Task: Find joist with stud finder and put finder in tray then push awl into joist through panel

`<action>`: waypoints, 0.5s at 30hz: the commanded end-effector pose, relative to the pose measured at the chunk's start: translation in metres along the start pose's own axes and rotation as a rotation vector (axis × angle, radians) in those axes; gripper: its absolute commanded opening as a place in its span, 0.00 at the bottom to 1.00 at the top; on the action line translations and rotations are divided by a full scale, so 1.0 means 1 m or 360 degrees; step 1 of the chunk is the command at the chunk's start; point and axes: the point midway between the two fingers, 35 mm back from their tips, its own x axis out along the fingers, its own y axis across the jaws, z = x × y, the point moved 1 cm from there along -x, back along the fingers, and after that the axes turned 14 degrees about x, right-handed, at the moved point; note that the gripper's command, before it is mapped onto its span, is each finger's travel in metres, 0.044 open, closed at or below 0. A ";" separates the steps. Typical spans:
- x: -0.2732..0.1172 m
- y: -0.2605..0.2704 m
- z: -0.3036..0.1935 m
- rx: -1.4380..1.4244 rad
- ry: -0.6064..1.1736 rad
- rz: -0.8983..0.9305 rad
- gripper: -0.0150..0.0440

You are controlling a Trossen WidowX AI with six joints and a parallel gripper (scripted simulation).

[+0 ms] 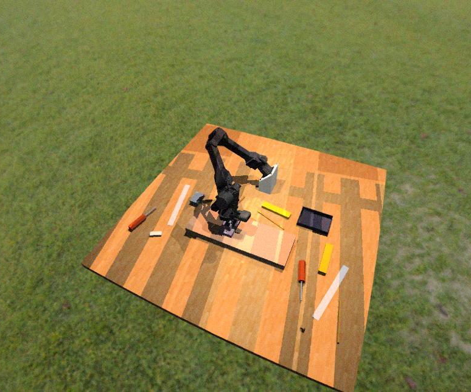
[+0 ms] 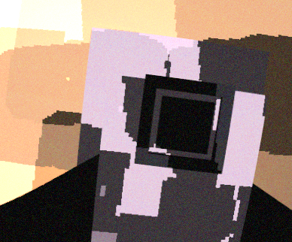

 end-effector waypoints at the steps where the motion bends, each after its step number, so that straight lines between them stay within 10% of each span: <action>1: 0.000 0.009 -0.002 0.0001 0.0001 0.0010 0.25; 15: 0.000 0.028 -0.007 0.0002 0.0001 0.0012 0.25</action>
